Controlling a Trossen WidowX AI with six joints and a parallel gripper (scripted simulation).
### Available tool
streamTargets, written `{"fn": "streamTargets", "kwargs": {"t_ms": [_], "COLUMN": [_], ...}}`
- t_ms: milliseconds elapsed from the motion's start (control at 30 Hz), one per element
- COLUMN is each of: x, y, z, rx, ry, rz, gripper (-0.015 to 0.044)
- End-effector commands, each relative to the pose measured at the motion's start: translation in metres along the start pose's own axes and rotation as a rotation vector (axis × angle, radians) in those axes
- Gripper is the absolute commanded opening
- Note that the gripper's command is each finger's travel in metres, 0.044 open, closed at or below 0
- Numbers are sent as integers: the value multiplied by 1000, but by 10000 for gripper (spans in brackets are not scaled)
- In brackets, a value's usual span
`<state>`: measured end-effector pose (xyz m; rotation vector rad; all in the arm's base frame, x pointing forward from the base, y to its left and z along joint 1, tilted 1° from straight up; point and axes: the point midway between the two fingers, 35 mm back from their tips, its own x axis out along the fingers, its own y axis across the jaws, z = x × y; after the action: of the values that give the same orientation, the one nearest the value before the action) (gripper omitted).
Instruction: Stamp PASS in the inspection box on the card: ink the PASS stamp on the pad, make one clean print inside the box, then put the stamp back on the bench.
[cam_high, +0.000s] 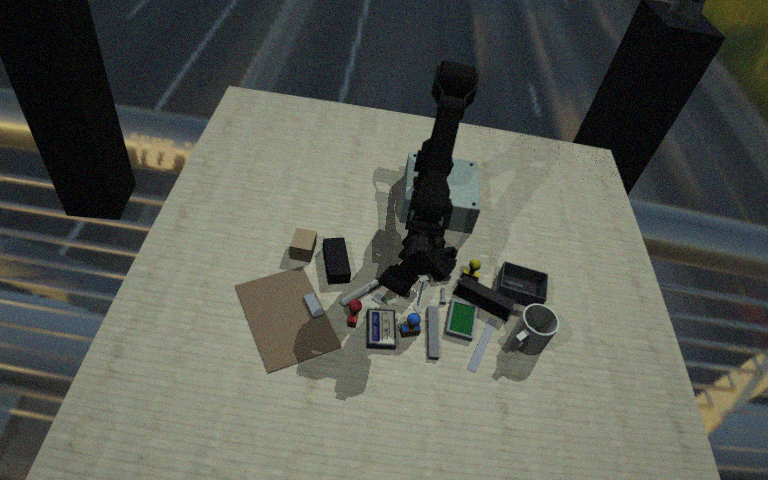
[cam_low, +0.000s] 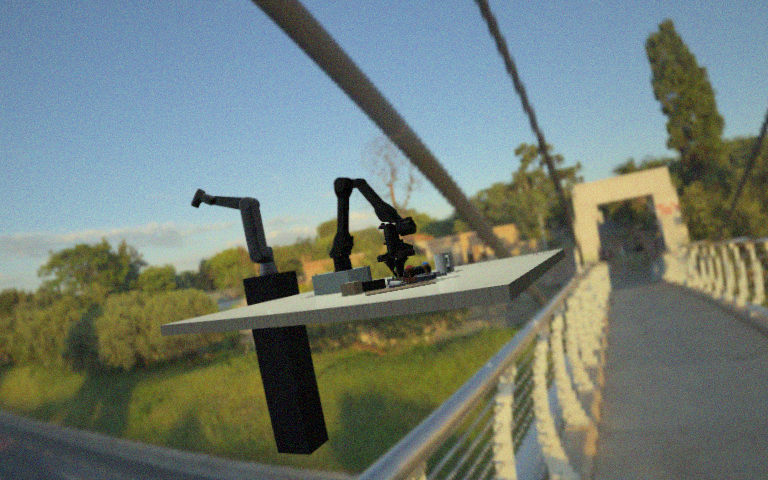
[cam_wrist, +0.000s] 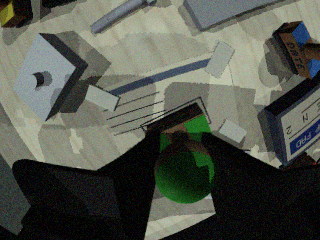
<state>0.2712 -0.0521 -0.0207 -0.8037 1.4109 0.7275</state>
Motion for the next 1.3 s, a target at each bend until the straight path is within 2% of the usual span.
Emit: {"fn": "streamTargets", "kwargs": {"t_ms": [0, 900, 1267], "x": [1, -9, -26], "y": [0, -1, -2], "z": [0, 0, 1], "rx": [-5, -5, -5], "ry": [-2, -2, -2], "rz": [-3, -3, -3], "gripper": [0, 0, 0]}}
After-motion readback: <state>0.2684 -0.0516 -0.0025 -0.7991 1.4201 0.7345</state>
